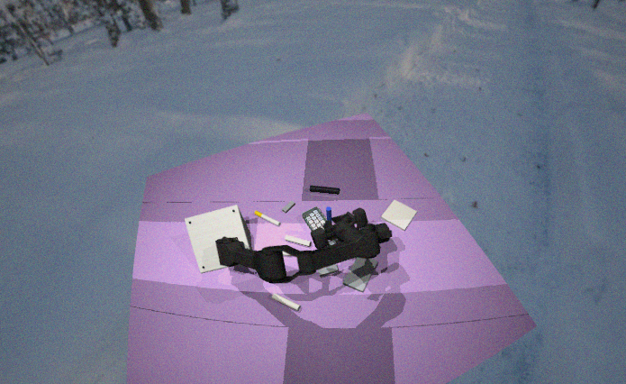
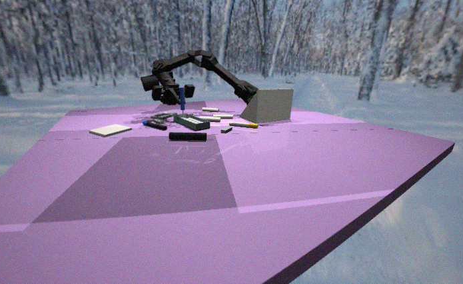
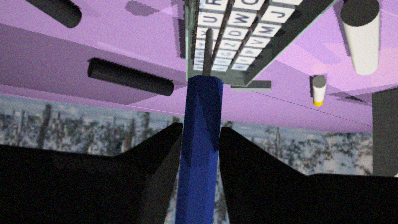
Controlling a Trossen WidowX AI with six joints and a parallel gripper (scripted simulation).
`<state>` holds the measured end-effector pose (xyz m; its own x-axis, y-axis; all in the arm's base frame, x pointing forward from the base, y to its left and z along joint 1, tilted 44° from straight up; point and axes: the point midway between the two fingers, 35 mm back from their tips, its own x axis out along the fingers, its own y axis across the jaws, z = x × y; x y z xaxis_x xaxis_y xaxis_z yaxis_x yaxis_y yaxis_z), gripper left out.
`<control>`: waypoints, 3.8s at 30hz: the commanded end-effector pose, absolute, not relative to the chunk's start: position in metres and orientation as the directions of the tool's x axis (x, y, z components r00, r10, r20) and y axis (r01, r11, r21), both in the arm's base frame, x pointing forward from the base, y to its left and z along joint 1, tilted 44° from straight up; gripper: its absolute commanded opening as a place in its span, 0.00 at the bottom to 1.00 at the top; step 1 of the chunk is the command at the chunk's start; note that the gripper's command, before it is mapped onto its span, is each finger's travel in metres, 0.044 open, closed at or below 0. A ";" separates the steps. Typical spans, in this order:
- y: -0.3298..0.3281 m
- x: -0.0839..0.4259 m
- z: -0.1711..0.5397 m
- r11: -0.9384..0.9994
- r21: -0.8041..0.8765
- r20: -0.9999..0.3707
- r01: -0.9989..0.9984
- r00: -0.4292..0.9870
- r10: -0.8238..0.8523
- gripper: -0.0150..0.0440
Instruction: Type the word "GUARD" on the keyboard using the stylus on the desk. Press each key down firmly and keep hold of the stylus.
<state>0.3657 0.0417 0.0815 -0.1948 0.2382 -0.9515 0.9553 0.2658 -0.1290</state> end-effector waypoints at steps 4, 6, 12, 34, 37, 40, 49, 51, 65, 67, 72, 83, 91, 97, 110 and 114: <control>0.039 0.365 0.077 0.271 -0.133 -0.951 0.953 -0.200 0.235 0.39; 0.039 0.365 0.077 0.271 -0.133 -0.951 0.953 -0.200 0.235 0.39; 0.039 0.365 0.077 0.271 -0.133 -0.951 0.953 -0.200 0.235 0.39; 0.037 0.366 0.078 0.271 -0.133 -0.951 0.953 -0.200 0.235 0.39; 0.037 0.366 0.078 0.271 -0.133 -0.951 0.953 -0.200 0.235 0.39; 0.037 0.366 0.078 0.271 -0.133 -0.951 0.953 -0.200 0.235 0.39; 0.034 0.367 0.076 0.271 -0.133 -0.951 0.953 -0.199 0.235 0.39; 0.033 0.367 0.075 0.271 -0.133 -0.951 0.953 -0.199 0.235 0.39; 0.030 0.367 0.072 0.271 -0.133 -0.951 0.953 -0.199 0.234 0.39; 0.029 0.367 0.071 0.271 -0.133 -0.951 0.953 -0.199 0.234 0.39; 0.028 0.368 0.070 0.271 -0.133 -0.952 0.953 -0.199 0.234 0.39; 0.027 0.368 0.069 0.271 -0.133 -0.952 0.953 -0.199 0.234 0.39; 0.033 0.367 0.075 0.271 -0.133 -0.951 0.953 -0.199 0.235 0.39; 0.053 0.362 0.096 0.271 -0.133 -0.951 0.953 -0.200 0.236 0.39; 0.053 0.361 0.092 0.281 -0.136 -0.951 0.950 -0.204 0.232 0.25; 0.058 0.355 0.088 0.278 -0.135 -0.951 0.951 -0.204 0.233 0.25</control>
